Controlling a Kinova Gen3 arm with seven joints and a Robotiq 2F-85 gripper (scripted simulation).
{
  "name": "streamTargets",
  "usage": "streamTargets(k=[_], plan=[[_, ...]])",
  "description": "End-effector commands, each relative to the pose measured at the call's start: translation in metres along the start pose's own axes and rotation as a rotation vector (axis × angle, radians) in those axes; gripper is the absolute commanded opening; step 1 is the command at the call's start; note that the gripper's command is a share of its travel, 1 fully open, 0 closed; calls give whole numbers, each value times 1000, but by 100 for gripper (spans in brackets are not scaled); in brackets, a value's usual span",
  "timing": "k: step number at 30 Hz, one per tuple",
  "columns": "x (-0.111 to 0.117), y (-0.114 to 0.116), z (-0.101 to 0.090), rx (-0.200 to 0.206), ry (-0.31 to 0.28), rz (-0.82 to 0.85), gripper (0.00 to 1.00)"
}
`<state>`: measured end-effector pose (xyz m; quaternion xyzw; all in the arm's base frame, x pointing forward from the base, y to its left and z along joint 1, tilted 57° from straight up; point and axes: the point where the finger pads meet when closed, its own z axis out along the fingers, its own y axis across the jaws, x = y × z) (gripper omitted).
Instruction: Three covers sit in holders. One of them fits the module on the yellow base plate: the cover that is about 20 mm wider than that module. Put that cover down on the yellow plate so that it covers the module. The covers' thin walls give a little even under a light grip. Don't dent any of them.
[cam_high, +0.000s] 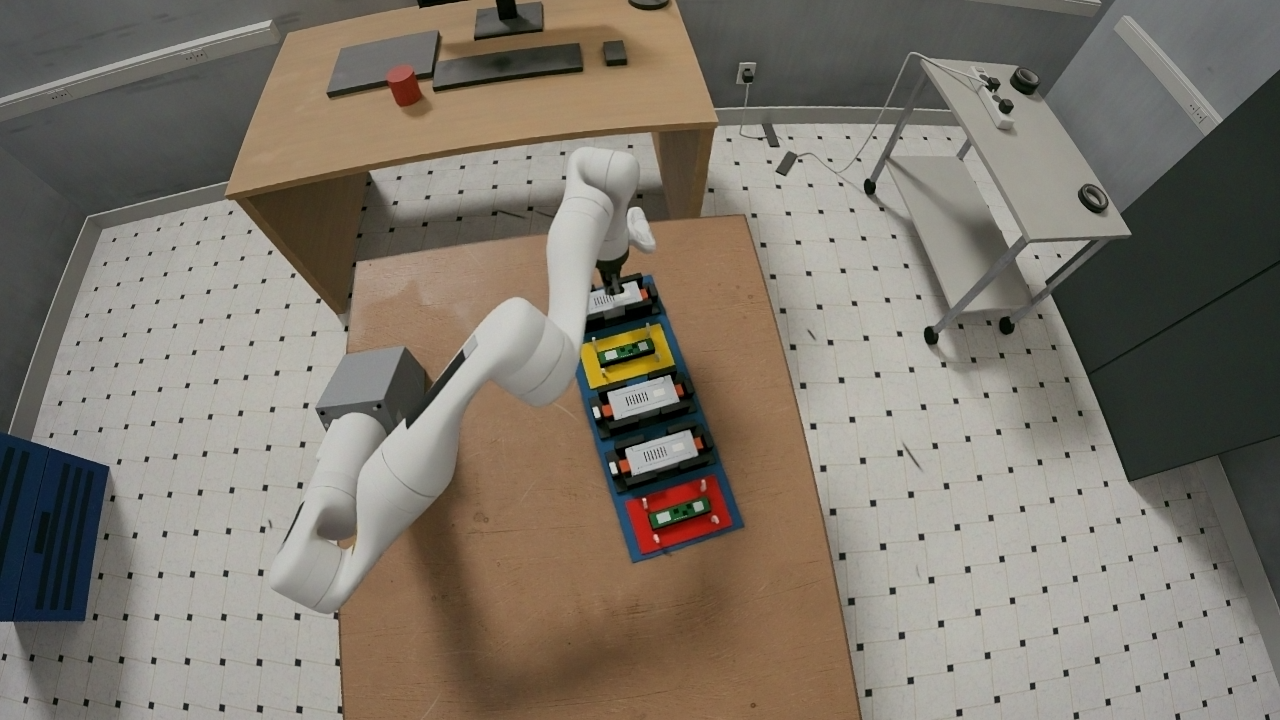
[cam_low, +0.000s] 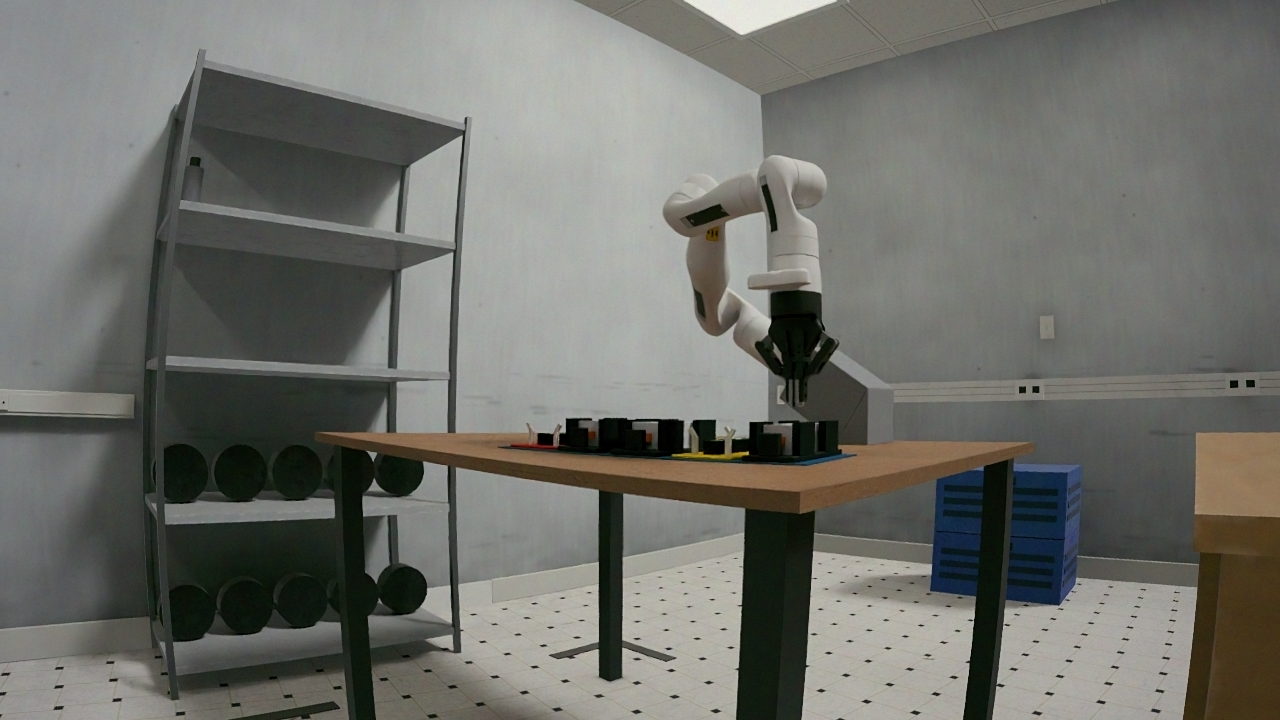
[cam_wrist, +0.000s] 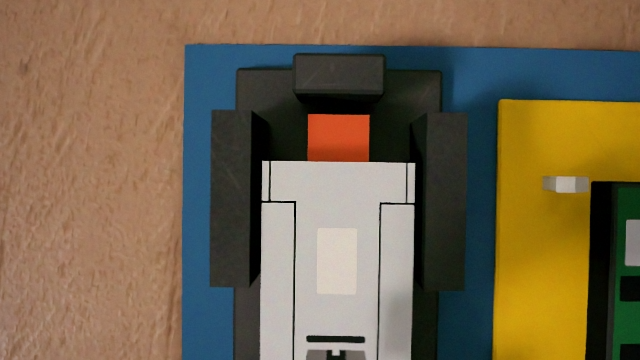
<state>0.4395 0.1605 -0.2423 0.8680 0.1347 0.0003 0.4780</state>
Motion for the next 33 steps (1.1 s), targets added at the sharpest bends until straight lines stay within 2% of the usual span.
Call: streamTargets(k=[1, 31, 32, 33], plan=[[1, 0, -1, 1, 2, 0, 0], [1, 0, -1, 1, 2, 0, 0], [1, 0, -1, 1, 2, 0, 100], [1, 0, -1, 1, 2, 0, 100]])
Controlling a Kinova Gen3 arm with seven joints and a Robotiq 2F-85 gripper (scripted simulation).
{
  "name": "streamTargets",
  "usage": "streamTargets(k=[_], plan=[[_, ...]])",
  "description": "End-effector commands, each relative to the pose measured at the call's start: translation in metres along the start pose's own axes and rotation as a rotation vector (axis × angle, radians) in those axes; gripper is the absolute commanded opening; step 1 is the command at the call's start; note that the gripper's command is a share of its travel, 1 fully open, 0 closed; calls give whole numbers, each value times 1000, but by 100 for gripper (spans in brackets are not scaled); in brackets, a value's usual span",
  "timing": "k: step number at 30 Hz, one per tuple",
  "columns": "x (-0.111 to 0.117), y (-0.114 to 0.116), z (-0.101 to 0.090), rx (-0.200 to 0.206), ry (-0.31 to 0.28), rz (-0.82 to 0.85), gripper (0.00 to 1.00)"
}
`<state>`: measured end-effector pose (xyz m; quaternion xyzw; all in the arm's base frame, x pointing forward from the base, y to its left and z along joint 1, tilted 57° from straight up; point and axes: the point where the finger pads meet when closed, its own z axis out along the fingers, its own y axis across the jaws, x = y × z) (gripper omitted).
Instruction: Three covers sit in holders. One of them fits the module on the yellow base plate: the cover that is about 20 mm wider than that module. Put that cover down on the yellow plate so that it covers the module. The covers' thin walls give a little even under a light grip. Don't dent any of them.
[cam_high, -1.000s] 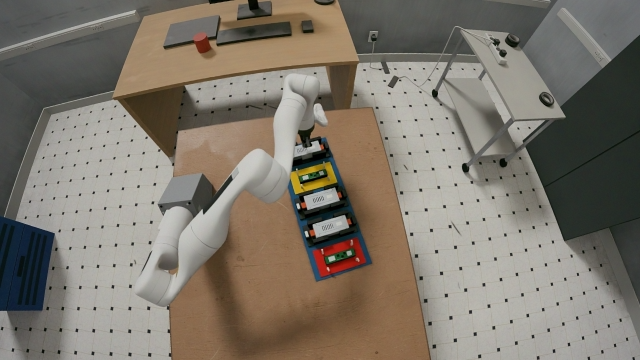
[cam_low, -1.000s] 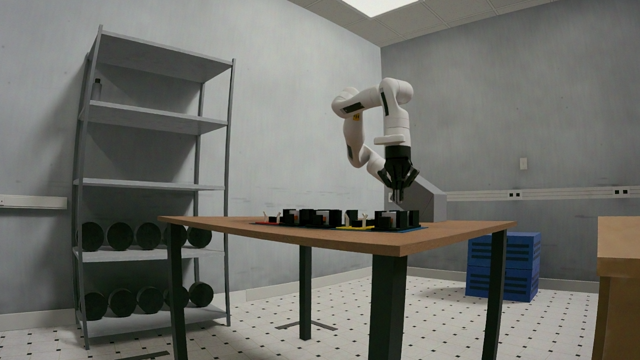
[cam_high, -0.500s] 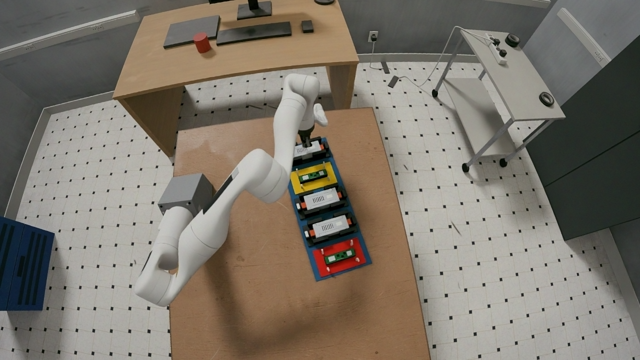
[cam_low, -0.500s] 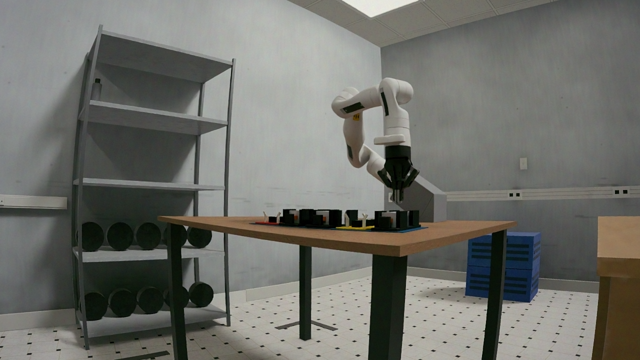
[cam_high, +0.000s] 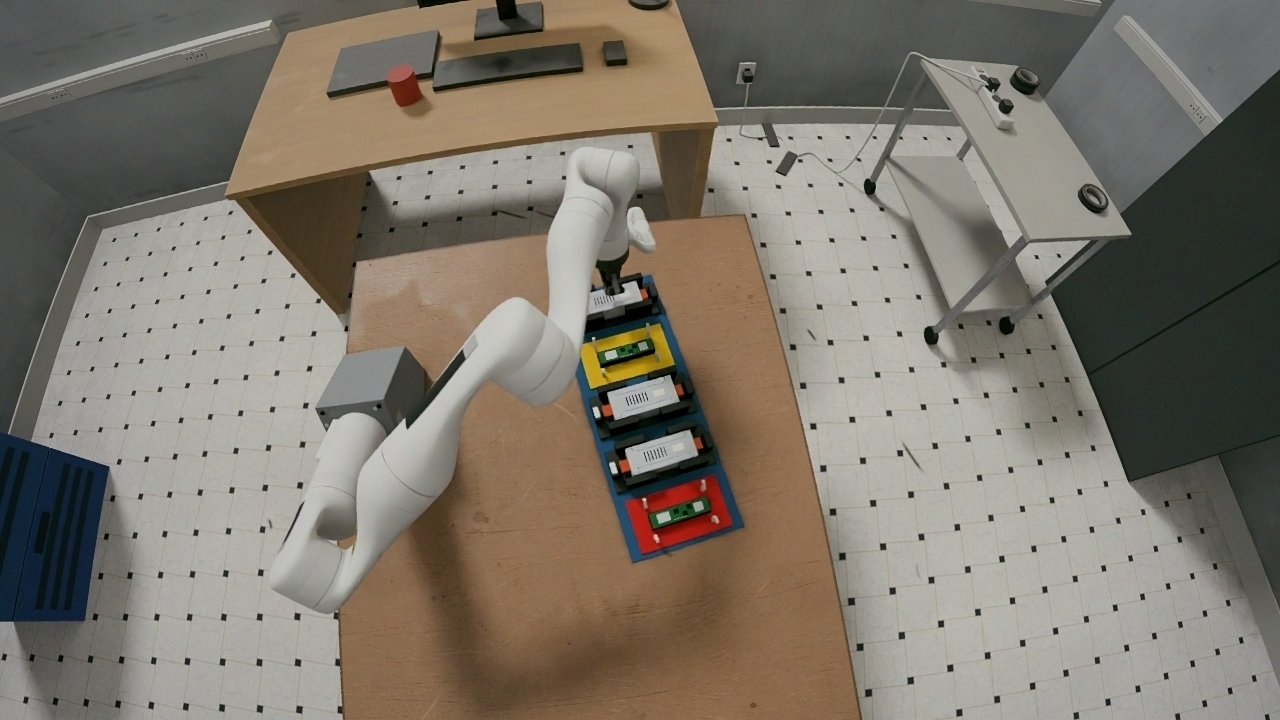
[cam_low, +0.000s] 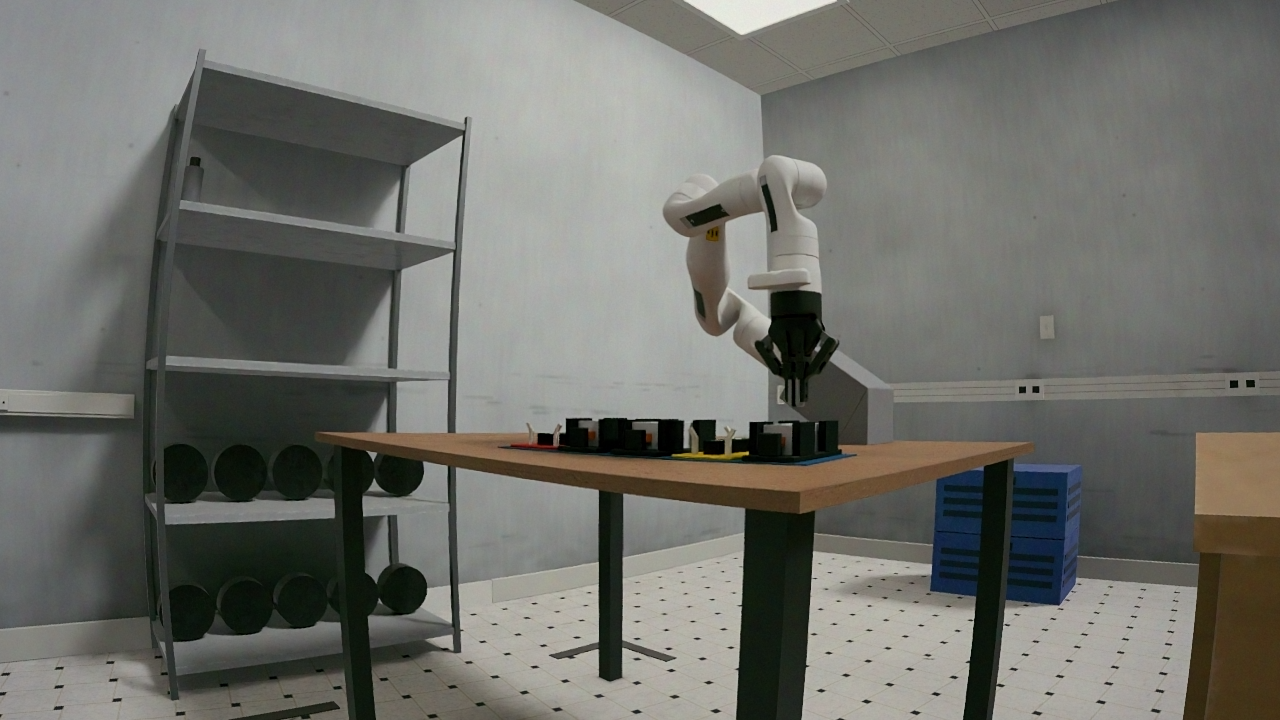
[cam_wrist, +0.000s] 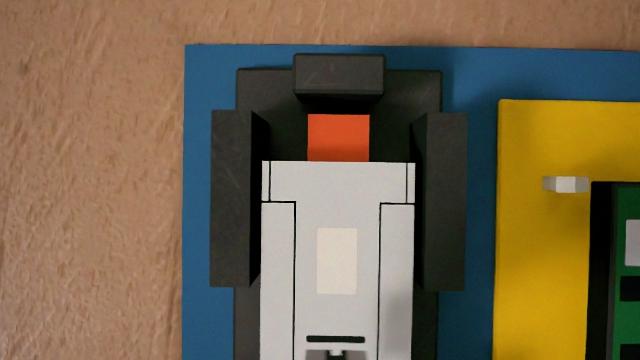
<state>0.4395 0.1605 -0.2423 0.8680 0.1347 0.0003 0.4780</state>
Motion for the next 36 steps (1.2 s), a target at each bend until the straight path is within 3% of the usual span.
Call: streamTargets(k=[1, 36], plan=[[1, 0, -1, 1, 2, 0, 100], [1, 0, 2, 1, 2, 0, 100]])
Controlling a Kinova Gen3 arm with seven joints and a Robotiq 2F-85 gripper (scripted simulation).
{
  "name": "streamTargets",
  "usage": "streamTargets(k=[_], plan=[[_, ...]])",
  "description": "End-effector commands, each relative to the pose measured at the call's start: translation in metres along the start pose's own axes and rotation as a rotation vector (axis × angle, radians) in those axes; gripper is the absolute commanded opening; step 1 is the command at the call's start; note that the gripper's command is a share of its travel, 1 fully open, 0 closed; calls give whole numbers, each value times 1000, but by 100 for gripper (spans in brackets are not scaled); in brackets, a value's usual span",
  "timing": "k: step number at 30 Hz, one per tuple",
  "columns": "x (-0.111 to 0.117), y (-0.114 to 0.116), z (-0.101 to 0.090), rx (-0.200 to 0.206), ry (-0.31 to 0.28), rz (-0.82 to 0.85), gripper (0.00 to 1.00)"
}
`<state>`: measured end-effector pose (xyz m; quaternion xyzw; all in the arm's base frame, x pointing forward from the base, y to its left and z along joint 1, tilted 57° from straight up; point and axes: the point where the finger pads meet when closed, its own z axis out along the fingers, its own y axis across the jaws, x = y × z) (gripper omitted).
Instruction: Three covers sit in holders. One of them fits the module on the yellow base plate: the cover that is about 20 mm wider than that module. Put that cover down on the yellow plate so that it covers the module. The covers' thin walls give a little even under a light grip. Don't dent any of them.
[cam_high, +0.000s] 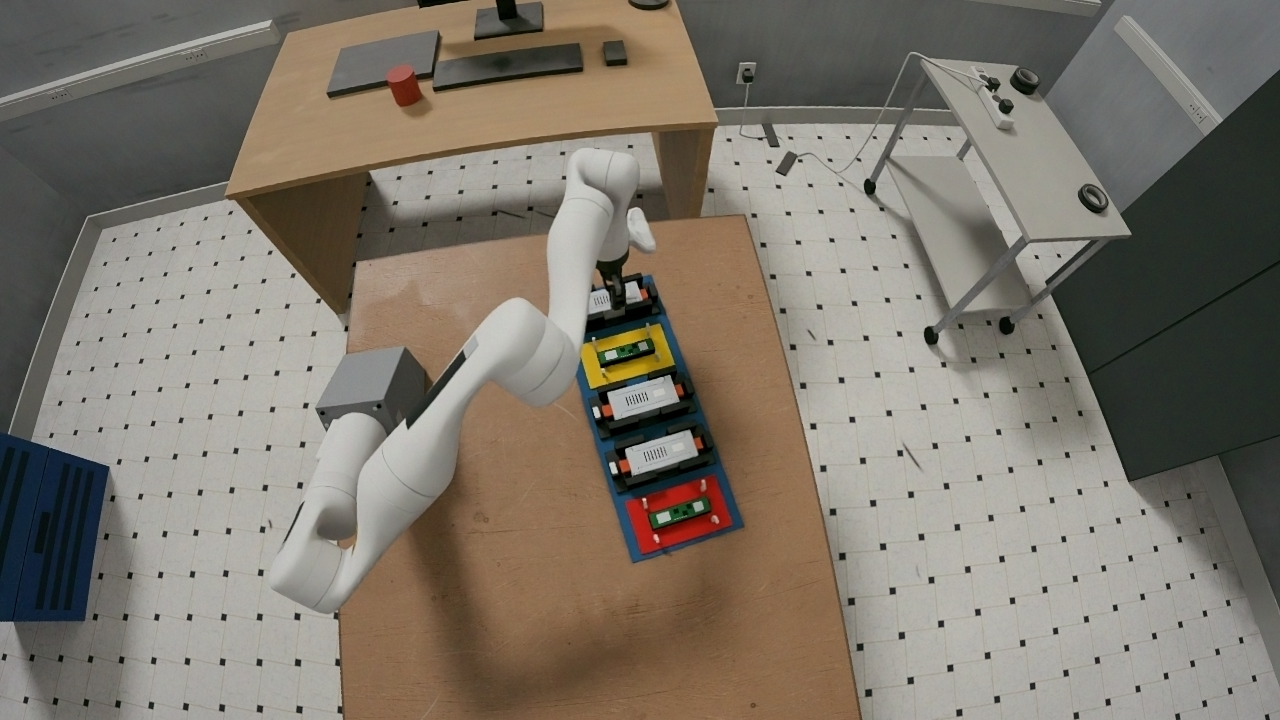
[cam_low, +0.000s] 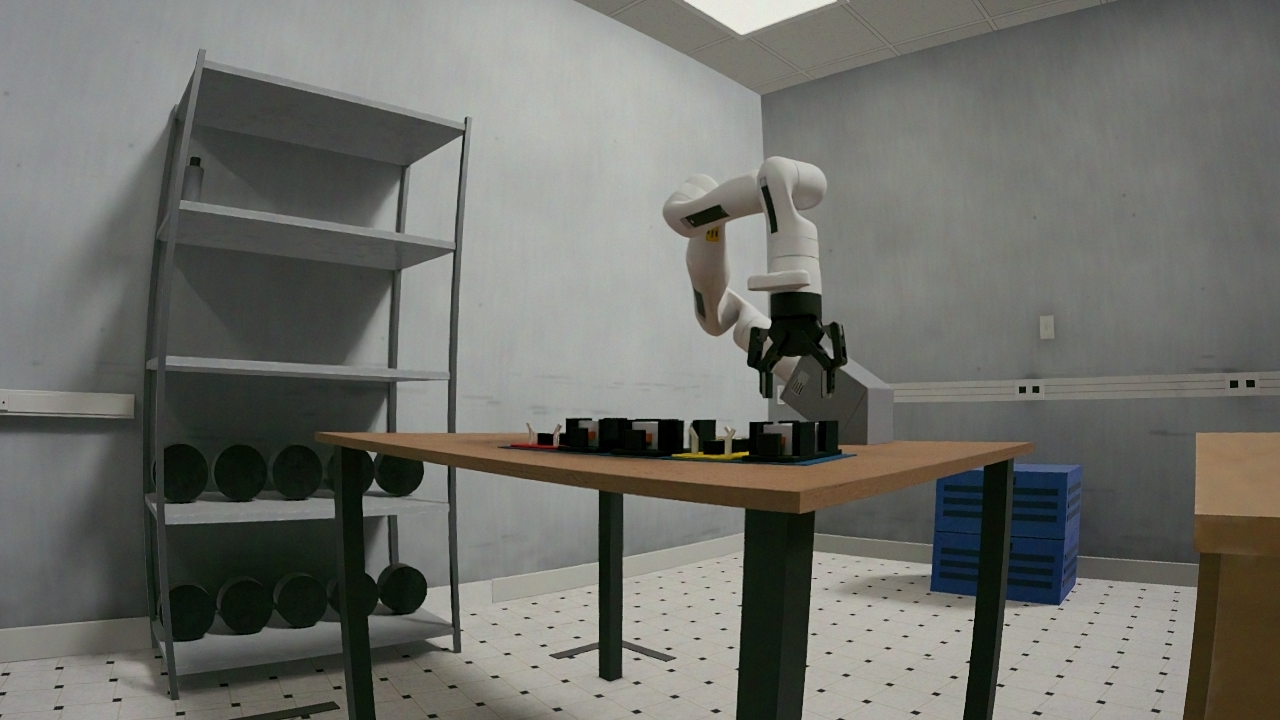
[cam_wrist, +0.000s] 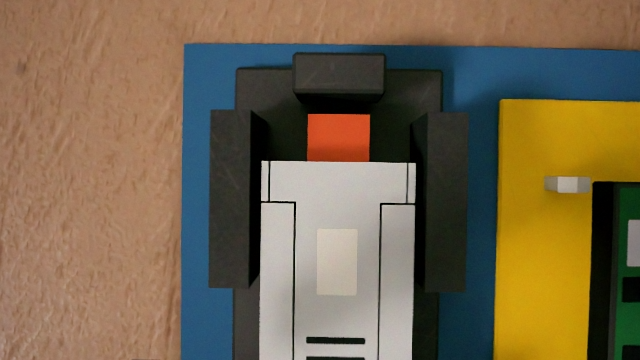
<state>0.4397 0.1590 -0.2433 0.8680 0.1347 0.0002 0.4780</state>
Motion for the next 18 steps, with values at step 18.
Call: streamTargets(k=[18], plan=[[1, 0, 11, 1, 2, 0, 100]])
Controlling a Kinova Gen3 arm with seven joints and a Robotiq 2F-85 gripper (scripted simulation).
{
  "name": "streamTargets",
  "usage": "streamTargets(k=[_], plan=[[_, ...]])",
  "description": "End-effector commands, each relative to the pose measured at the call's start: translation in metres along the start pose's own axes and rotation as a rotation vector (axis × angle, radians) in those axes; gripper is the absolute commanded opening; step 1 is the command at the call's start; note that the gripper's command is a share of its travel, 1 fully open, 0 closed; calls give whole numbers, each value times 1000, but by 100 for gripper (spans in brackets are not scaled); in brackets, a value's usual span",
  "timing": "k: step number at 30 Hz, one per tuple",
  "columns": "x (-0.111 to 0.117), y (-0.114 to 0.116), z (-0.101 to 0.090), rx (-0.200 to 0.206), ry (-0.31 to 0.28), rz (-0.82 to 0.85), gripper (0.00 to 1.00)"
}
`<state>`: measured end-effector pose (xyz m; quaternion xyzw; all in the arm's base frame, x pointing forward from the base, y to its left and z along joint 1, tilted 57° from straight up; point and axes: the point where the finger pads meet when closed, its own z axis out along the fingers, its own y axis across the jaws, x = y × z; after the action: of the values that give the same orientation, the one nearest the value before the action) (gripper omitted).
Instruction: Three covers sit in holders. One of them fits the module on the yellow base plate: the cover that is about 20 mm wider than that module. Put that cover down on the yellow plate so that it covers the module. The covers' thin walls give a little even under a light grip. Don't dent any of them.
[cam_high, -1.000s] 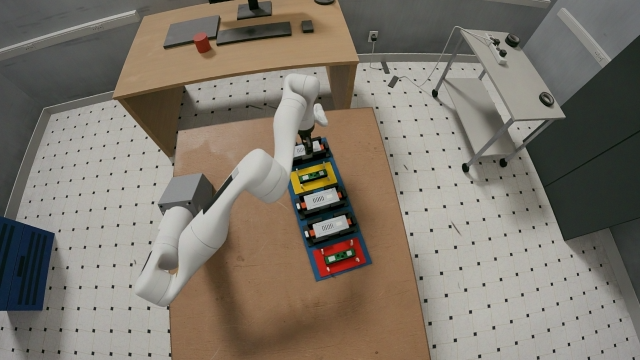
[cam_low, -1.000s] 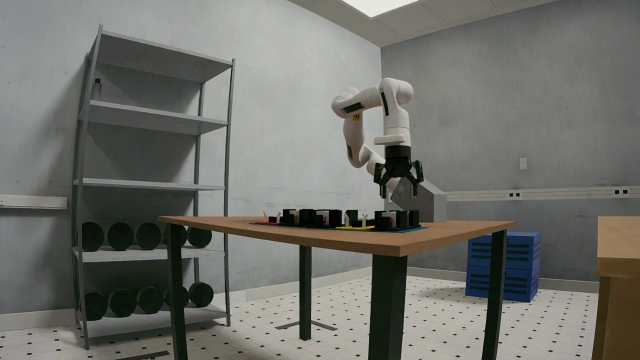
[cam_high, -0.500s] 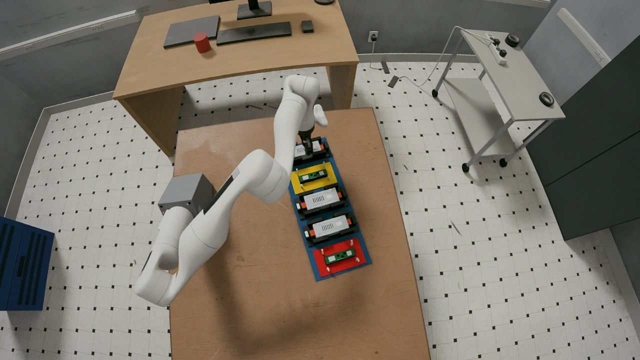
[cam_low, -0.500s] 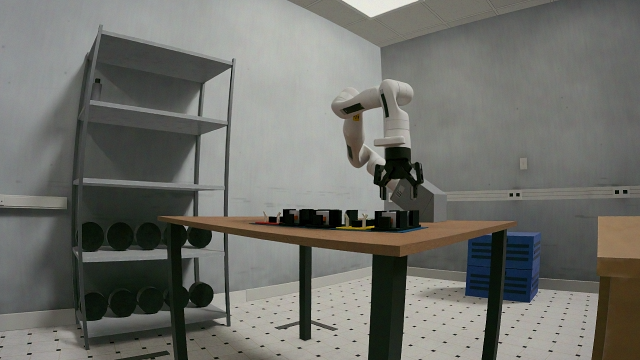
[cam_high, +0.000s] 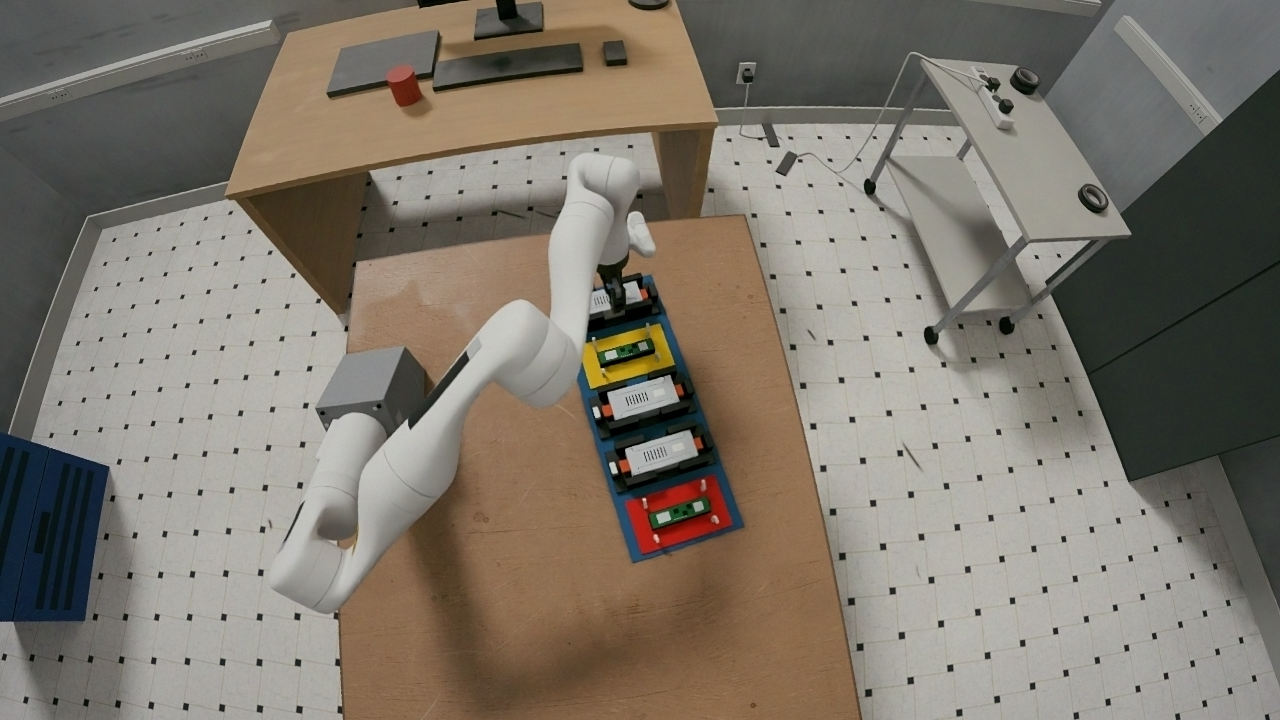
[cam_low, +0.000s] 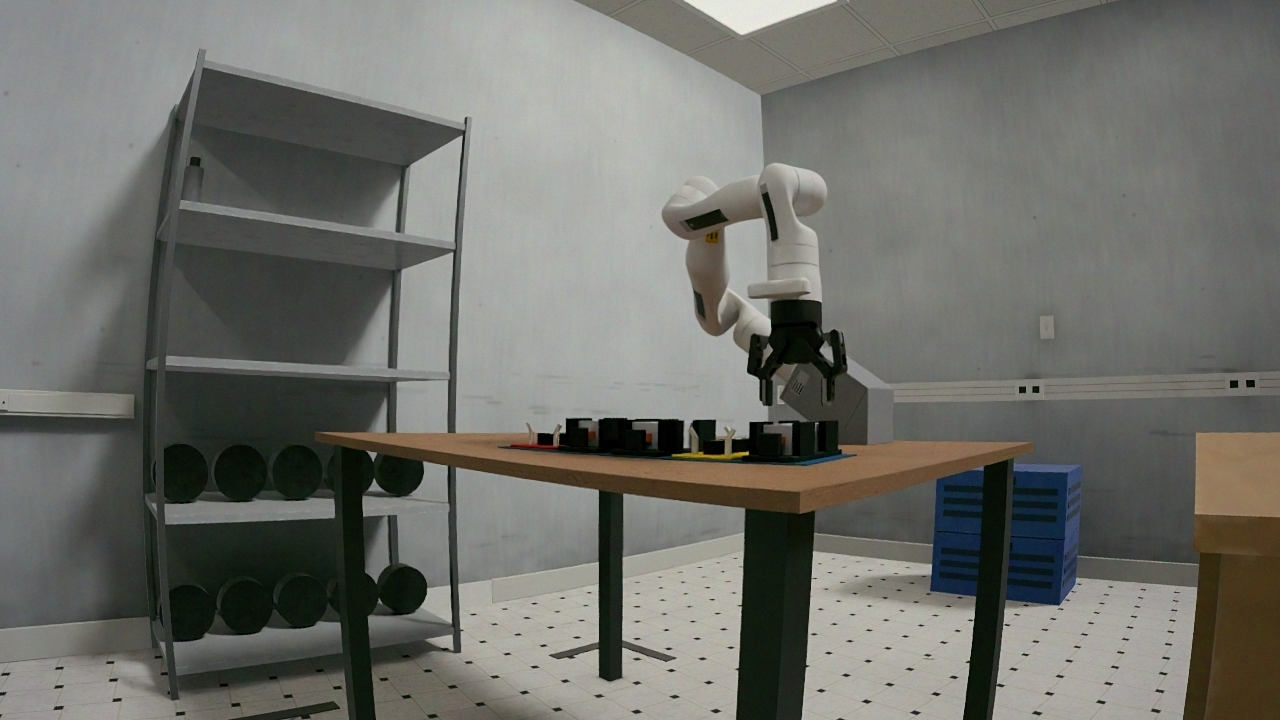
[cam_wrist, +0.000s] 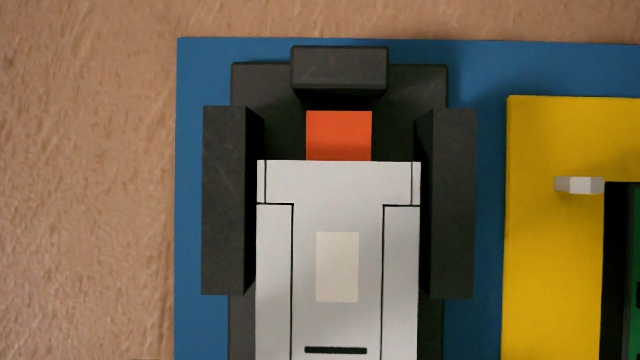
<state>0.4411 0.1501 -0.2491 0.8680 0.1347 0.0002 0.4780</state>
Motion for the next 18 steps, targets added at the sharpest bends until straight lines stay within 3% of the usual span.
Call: streamTargets(k=[1, 18], plan=[[1, 0, 2, 1, 2, 0, 100], [1, 0, 12, 1, 2, 0, 100]])
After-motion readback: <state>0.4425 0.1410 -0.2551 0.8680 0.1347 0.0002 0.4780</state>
